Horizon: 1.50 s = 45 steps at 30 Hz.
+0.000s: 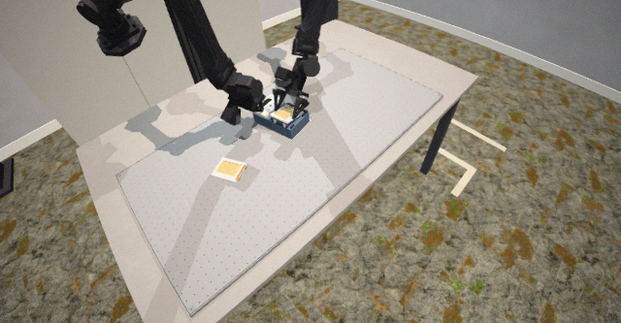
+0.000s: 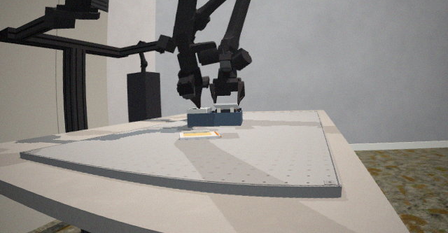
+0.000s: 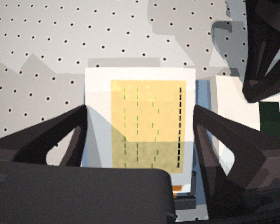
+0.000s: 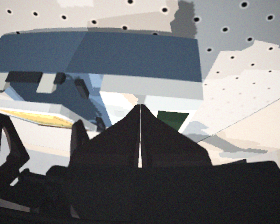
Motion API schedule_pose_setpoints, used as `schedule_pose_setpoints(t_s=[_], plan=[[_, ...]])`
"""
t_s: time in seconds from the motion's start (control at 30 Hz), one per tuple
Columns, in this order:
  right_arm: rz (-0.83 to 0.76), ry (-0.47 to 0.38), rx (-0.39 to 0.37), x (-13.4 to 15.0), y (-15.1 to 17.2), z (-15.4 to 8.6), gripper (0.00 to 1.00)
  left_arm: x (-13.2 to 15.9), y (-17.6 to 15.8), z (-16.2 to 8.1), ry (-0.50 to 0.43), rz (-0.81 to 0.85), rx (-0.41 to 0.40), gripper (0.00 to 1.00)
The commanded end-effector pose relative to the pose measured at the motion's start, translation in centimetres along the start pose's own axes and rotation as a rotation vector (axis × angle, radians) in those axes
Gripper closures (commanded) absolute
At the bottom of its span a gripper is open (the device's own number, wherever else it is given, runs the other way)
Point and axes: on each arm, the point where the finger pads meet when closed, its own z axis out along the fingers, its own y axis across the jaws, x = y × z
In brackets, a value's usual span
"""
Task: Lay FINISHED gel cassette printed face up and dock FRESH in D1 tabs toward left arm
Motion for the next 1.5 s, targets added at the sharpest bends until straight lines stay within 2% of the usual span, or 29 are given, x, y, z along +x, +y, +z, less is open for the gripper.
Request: schedule_pose_setpoints(t_s=[0.0,1.47], plan=[[0.051,-0.084,0.067,-4.9,-4.0,2.9,1.0,-0.8,0.5,-0.4,-0.005,-0.011,-0.005,1.0],[0.051,-0.084,0.067,-4.9,-4.0,2.9,1.0,-2.0,0.4,-1.0,-0.015,0.0,-0.004,1.0]])
